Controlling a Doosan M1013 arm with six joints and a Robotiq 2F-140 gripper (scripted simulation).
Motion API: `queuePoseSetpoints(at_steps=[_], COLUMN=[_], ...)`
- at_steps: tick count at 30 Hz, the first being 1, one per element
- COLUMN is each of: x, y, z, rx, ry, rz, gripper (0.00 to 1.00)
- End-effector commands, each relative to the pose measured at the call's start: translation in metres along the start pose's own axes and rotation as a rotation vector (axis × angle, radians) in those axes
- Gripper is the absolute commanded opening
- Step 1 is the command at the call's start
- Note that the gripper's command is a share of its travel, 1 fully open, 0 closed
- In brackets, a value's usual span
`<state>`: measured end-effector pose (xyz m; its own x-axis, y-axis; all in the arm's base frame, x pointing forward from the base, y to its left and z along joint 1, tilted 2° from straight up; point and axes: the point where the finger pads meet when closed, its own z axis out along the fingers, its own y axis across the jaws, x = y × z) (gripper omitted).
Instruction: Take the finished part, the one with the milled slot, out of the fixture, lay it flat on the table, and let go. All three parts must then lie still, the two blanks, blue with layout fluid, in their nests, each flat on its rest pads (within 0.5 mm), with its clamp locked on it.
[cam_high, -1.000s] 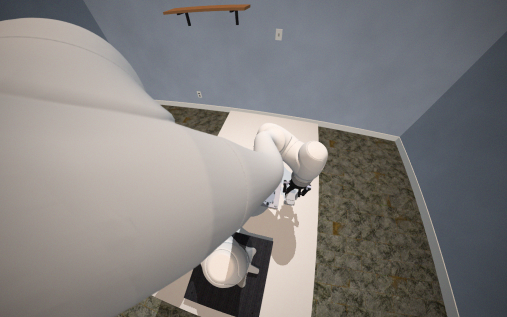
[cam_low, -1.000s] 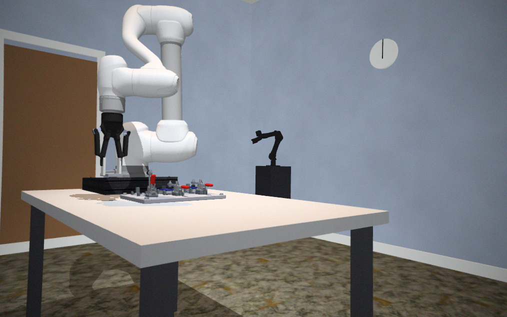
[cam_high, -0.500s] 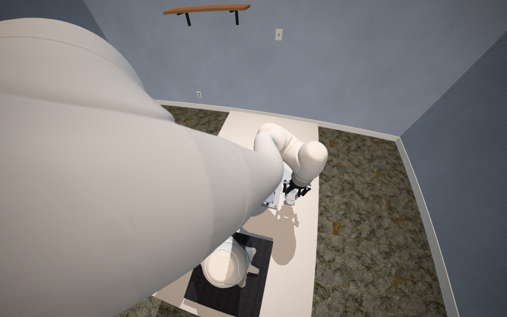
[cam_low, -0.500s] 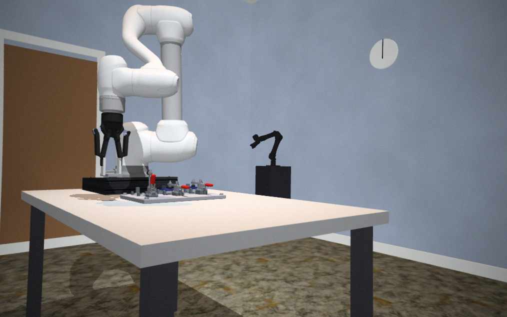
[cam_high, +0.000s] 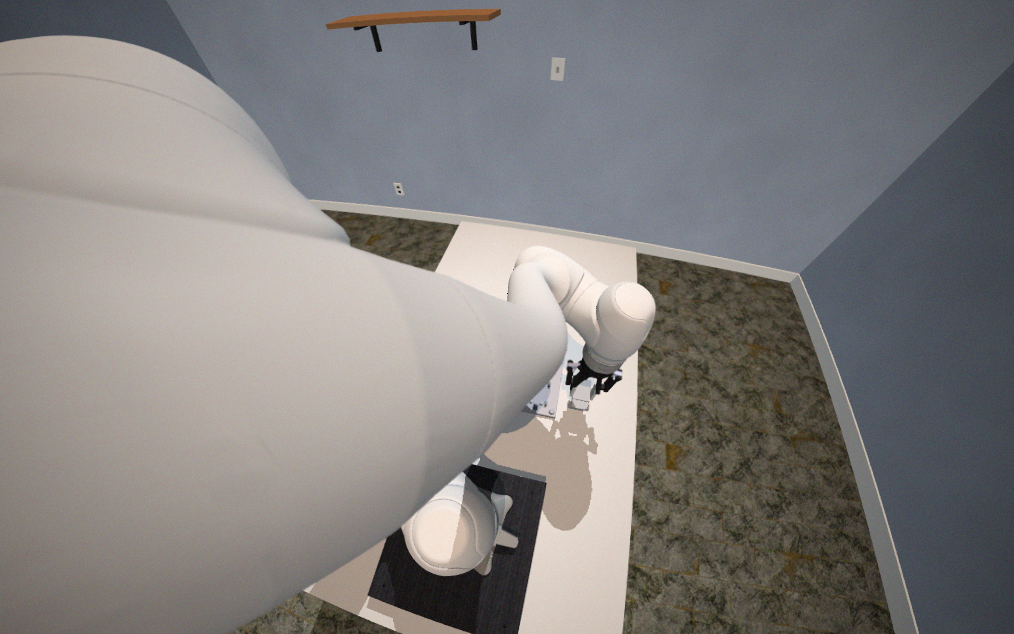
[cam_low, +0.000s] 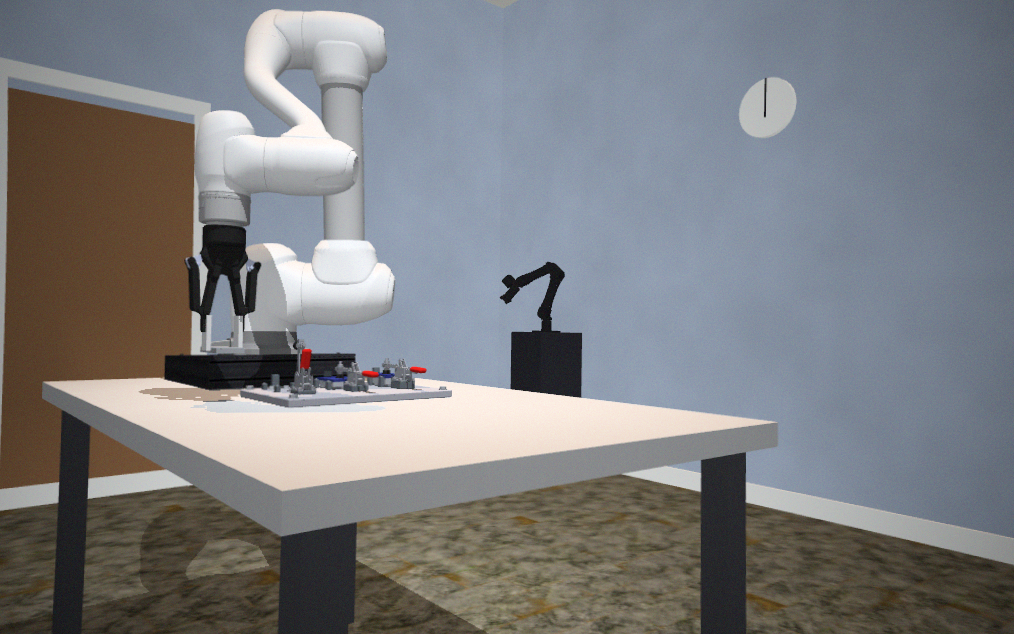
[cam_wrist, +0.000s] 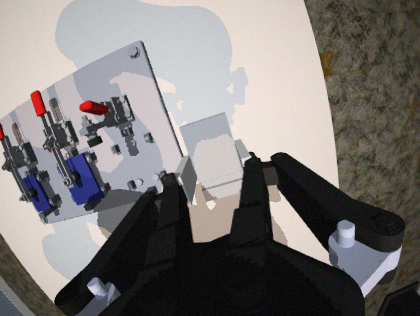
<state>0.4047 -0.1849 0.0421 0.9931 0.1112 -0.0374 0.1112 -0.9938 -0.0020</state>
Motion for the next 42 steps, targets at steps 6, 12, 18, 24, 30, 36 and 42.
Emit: queuePoseSetpoints(at_steps=[6, 12, 18, 24, 30, 36, 42], x=[0.0, 0.0, 0.0, 0.0, 0.0, 0.0, 0.0], y=[0.0, 0.0, 0.0, 0.0, 0.0, 0.0, 0.0], z=[0.0, 0.002, 0.008, 0.017, 0.028, 0.044, 0.054], rx=[0.0, 0.0, 0.0, 0.0, 0.0, 0.0, 0.0], ry=[0.0, 0.0, 0.0, 0.0, 0.0, 0.0, 0.0], rz=[0.0, 0.0, 0.0, 0.0, 0.0, 0.0, 0.0], gripper=[0.0, 0.0, 0.0, 0.0, 0.0, 0.0, 0.0])
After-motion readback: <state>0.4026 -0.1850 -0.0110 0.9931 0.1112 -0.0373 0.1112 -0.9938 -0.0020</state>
